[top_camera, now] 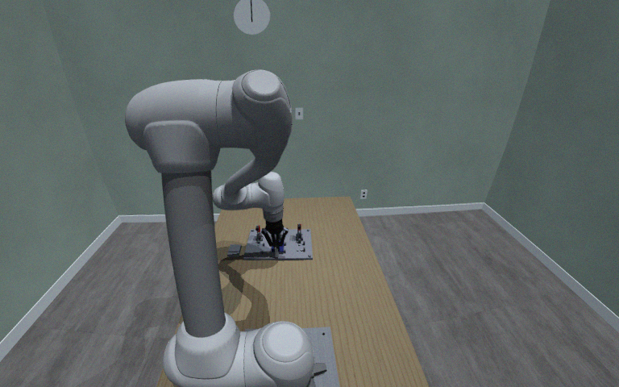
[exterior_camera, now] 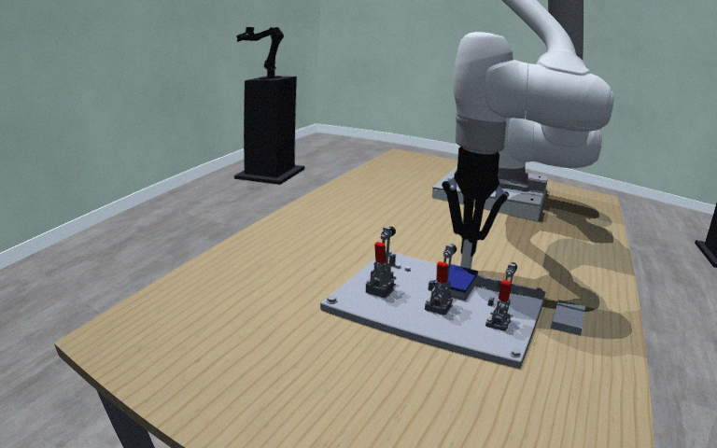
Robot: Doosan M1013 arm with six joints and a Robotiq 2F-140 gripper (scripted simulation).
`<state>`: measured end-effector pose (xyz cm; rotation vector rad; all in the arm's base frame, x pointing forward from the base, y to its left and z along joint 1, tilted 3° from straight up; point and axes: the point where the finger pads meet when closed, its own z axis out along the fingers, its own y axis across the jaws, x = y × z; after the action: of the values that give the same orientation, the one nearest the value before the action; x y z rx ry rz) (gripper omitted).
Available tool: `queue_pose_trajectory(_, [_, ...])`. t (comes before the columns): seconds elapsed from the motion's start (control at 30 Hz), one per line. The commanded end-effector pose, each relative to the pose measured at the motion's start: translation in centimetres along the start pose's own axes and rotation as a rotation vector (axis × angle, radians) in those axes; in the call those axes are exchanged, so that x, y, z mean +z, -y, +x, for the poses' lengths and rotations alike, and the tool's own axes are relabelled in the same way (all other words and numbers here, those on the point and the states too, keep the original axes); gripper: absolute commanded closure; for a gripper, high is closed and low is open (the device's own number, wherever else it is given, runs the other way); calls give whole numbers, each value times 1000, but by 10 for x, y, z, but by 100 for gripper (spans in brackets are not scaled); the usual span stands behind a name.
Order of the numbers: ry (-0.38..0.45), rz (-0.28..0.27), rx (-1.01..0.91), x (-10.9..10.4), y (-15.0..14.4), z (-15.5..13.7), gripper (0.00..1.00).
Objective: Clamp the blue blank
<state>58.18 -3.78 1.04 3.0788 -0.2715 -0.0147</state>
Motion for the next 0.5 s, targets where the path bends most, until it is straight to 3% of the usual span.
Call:
queue_pose_trajectory(0.0, [0, 0, 0, 0, 0, 0, 100])
queue_pose_trajectory(0.47, [0, 0, 0, 0, 0, 4, 100])
